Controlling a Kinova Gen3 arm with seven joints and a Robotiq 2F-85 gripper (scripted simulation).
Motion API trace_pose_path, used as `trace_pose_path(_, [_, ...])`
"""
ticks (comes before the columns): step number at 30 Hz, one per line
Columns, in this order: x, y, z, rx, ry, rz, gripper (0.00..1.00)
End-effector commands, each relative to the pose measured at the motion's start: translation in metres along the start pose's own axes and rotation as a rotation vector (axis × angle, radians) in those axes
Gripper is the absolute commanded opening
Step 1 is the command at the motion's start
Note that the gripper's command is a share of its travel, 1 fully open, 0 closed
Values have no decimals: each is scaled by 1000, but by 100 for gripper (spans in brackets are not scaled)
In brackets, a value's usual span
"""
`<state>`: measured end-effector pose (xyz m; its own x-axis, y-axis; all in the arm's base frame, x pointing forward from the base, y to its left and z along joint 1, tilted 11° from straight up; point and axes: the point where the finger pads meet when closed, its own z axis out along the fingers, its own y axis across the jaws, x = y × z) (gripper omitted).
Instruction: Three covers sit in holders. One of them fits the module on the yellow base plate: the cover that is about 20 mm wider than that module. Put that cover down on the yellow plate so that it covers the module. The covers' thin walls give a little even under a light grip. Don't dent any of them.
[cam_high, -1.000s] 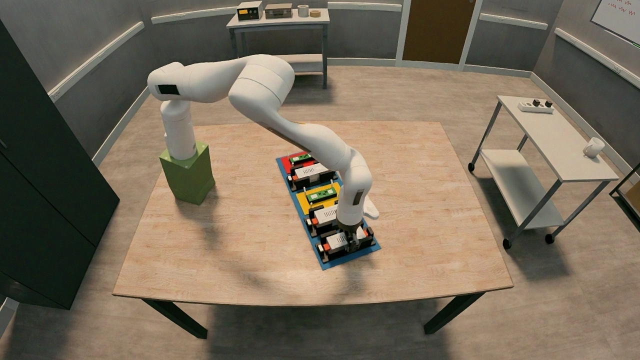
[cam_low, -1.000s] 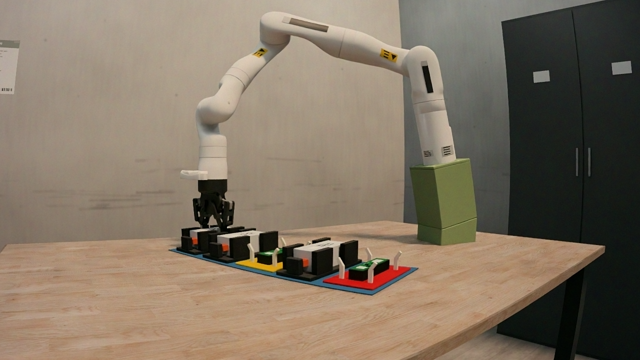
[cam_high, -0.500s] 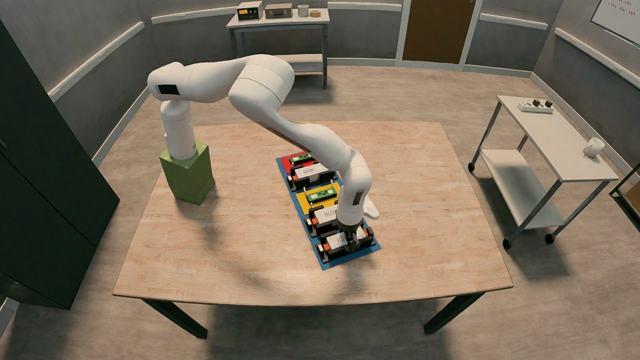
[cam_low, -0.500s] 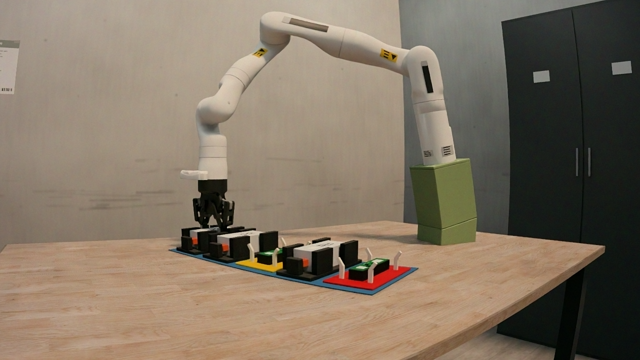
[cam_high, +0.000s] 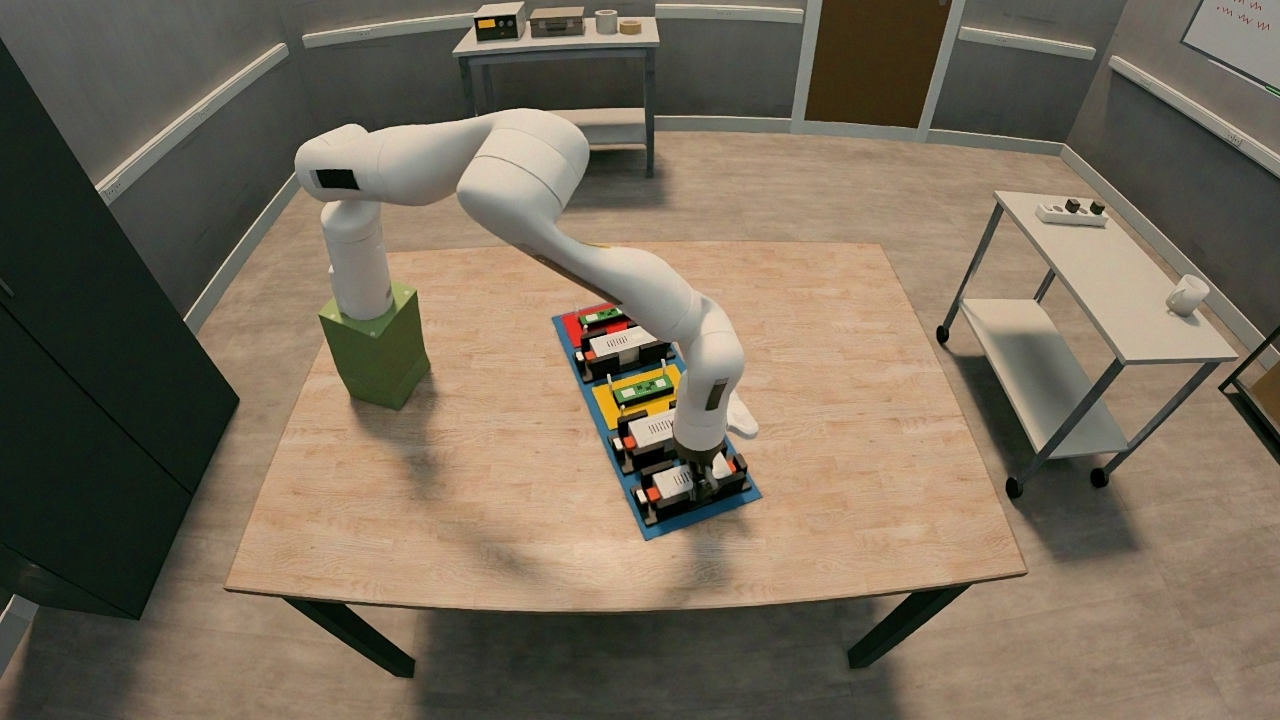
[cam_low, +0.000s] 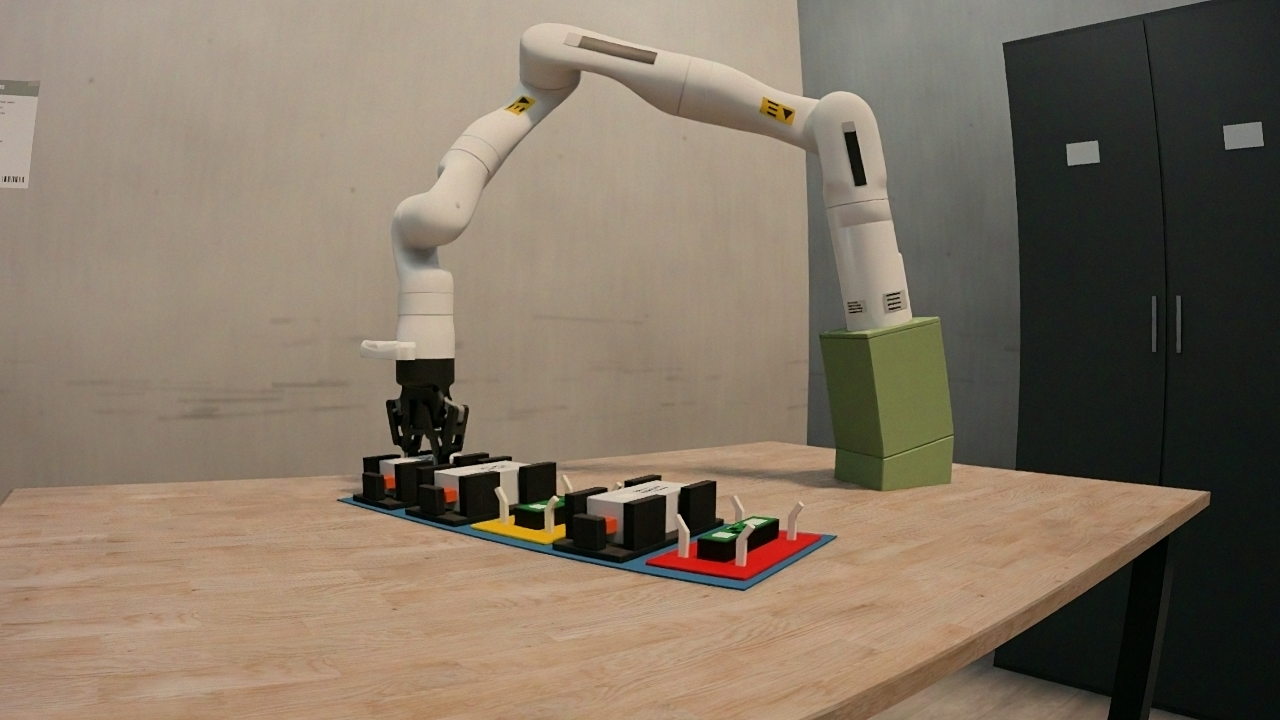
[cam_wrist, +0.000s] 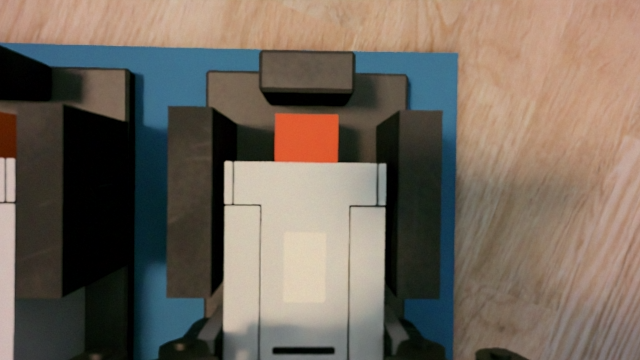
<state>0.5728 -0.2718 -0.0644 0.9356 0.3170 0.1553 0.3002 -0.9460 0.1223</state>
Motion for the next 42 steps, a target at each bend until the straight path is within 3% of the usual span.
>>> trace_pose_path(1, [1,1,-1,-2,1,0,0])
trace_pose_path(38, [1,1,-1,-2,2,0,0])
trace_pose_path(39, [1,1,-1,-2,2,0,100])
trace_pose_path(42, [1,1,-1,-2,2,0,100])
